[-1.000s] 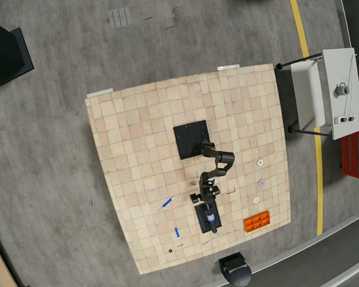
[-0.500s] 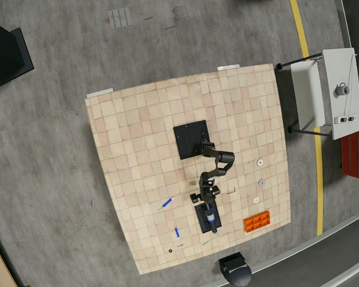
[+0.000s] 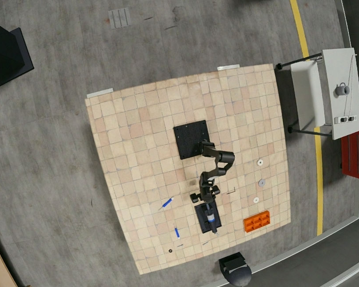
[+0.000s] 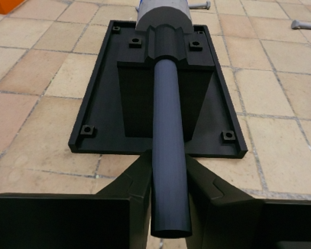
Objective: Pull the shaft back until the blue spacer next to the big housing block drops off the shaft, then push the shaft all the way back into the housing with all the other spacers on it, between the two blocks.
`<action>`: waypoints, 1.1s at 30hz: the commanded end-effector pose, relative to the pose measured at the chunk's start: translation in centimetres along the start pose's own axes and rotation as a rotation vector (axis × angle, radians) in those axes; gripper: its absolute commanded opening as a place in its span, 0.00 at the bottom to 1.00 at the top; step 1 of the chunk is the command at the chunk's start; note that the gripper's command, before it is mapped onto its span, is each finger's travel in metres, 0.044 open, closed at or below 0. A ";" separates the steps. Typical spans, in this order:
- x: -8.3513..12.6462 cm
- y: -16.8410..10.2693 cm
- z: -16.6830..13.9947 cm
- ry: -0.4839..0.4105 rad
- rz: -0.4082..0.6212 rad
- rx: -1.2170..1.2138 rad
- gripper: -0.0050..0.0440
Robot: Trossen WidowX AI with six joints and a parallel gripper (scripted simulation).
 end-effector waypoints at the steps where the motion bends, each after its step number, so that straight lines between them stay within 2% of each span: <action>1: 0.4 0.7 -0.2 -0.004 -0.029 0.016 0.00; 33: 0.6 0.5 -0.2 -0.004 -0.029 0.017 0.00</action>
Point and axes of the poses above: the point midway between the two fingers, 35 mm back from their tips, its own x axis back along the fingers, its own z axis across the jaws, y = z × x, the point moved 9 cm from there along x, back along the fingers, and after that the axes turned 11 degrees about x, right-handed, at the moved point
